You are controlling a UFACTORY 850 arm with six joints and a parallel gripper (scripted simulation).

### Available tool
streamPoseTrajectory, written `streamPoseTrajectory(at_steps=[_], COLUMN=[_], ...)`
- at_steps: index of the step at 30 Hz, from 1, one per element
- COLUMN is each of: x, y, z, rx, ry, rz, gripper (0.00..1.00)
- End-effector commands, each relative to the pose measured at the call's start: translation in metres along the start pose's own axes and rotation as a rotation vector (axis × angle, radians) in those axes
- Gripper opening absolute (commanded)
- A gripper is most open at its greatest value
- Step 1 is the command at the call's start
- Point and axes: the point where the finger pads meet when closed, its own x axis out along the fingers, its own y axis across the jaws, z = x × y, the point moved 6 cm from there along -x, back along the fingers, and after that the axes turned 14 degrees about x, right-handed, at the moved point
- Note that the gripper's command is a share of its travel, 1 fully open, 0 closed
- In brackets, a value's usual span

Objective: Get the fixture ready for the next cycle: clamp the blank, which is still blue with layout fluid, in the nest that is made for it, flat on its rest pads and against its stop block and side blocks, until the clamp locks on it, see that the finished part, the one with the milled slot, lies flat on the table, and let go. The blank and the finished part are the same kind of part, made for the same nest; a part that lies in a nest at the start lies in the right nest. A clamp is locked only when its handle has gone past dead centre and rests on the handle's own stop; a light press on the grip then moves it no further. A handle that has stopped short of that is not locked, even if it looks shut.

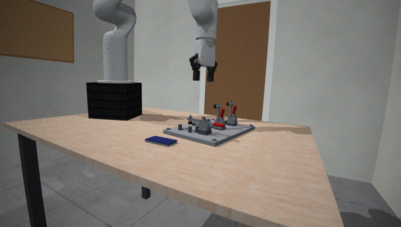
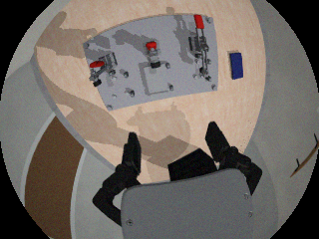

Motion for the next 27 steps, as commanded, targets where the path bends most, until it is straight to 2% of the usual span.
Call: streamPoseTrajectory(at_steps=[1,4,5,27], x=[0.0007,0.0008,0.0008,0.0008], y=[-0.0061,-0.0064,-0.0064,-0.0064], z=[-0.0032,-0.0033,-0.0033,-0.0033], rx=[-0.079,-0.082,-0.082,-0.082], ry=[0.017,0.018,0.018,0.018], rz=[0.002,0.002,0.002,0.002], gripper=[1.00,1.00,0.47,0.47])
